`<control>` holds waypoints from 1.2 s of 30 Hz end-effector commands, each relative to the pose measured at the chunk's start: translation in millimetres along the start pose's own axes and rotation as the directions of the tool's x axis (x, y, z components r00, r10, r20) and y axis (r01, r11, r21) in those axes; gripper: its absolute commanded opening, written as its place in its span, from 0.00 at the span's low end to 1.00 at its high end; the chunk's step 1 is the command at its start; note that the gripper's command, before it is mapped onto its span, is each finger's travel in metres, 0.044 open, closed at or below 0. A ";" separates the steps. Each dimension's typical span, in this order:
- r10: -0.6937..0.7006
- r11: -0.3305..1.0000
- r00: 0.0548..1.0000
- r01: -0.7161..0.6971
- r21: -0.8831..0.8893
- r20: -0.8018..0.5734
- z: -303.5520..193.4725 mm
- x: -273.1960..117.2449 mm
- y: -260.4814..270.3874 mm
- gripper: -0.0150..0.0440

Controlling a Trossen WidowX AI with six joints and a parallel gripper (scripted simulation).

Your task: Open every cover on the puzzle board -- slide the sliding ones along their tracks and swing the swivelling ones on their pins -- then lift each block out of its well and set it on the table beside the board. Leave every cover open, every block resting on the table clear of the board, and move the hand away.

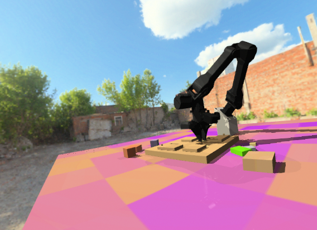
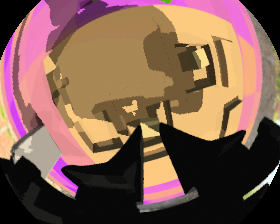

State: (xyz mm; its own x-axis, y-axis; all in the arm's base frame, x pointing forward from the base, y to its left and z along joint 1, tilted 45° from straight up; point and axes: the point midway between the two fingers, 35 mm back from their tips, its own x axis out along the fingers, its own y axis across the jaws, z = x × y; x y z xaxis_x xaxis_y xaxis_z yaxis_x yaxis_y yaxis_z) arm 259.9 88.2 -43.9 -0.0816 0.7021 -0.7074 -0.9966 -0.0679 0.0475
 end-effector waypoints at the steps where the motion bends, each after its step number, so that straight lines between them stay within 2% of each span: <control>1: 0.000 1.000 1.000 0.000 -0.001 0.000 -0.2 -3.0 -0.3 0.39; 36: -0.003 1.000 1.000 0.003 0.002 0.002 -2.1 -48.0 -0.2 0.39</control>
State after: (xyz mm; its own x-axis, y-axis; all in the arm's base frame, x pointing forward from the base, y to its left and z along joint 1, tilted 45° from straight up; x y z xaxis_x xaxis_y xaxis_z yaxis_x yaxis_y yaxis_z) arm 262.2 57.3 -14.9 -0.0824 0.7081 -0.7012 -0.9966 -0.0640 0.0524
